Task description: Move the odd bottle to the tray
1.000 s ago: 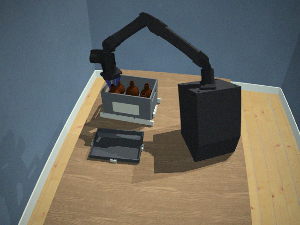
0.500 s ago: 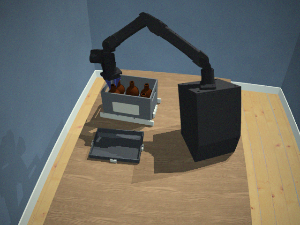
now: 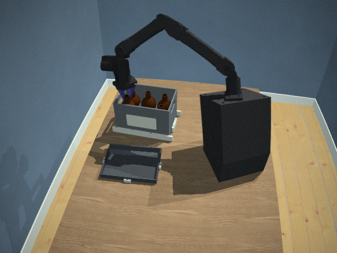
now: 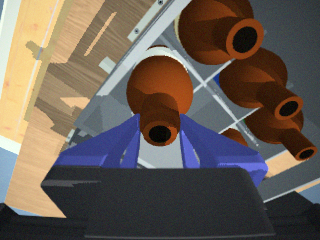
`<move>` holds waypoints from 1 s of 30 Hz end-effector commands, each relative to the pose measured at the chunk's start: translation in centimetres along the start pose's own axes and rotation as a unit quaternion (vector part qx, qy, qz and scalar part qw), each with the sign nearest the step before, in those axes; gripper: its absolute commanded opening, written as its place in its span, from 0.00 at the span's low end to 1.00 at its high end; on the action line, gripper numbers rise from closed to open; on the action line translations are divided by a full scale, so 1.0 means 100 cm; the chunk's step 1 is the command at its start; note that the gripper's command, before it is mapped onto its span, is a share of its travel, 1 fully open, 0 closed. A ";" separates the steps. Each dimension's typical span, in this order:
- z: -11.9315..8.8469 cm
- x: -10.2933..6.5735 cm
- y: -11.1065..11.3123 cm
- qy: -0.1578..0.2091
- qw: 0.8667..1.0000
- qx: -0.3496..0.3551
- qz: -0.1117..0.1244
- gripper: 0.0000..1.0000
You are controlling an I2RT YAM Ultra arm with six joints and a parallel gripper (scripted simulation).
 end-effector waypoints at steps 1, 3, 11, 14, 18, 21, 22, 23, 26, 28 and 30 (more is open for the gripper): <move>0.004 -0.031 0.009 -0.021 1.000 -0.003 0.016 0.00; 0.004 -0.031 0.009 -0.021 1.000 -0.003 0.016 0.00; 0.007 -0.034 0.010 -0.025 1.000 -0.001 0.019 0.00; 0.007 -0.036 0.011 -0.025 0.999 -0.001 0.019 0.00; 0.007 -0.036 0.011 -0.025 0.999 -0.001 0.019 0.00; 0.007 -0.038 0.011 -0.025 0.999 -0.001 0.019 0.00; 0.007 -0.039 0.011 -0.025 0.999 -0.001 0.019 0.00; 0.007 -0.040 0.011 -0.025 0.999 -0.001 0.019 0.00; 0.007 -0.042 0.011 -0.025 0.999 -0.001 0.019 0.00; 0.007 -0.044 0.011 -0.025 0.999 -0.001 0.019 0.00; 0.006 -0.046 0.011 -0.025 0.999 -0.001 0.019 0.00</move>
Point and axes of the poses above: the point where the finger pads meet when closed, its own x axis out along the fingers, its own y axis across the jaws, z = x × y, the point moved 4 cm from there along -x, back along the fingers, and after that the axes turned 4 degrees about -x, right-handed, at the moved point
